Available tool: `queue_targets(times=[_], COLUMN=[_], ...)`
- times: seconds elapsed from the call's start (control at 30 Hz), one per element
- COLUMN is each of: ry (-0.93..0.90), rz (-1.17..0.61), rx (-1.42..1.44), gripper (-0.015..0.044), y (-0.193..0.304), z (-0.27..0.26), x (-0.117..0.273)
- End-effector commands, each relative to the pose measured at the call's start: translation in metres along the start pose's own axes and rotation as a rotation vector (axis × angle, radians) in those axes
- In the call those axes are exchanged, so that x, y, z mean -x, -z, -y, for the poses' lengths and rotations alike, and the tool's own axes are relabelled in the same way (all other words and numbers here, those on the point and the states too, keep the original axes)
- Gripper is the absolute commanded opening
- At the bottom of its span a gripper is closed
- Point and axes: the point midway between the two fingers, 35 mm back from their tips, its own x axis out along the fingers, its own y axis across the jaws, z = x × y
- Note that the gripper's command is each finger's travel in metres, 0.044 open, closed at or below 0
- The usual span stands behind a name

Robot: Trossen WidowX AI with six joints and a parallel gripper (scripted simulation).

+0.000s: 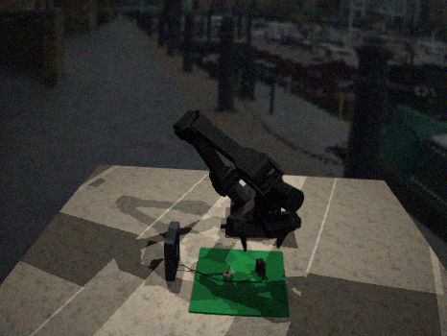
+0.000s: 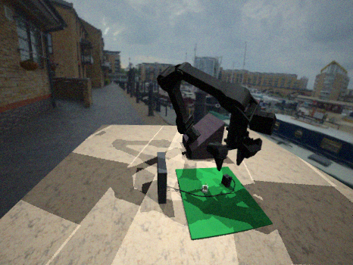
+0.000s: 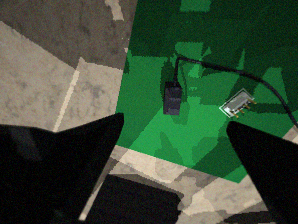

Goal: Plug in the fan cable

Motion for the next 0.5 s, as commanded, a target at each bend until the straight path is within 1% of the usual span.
queue_targets(times=[0.0, 0.47], ry=[0.009, 0.009], rz=[0.004, 0.004], rx=[0.009, 0.009], gripper=[0.044, 0.044], y=[0.0024, 0.0019], z=[-0.0003, -0.0004], x=[-0.0144, -0.02])
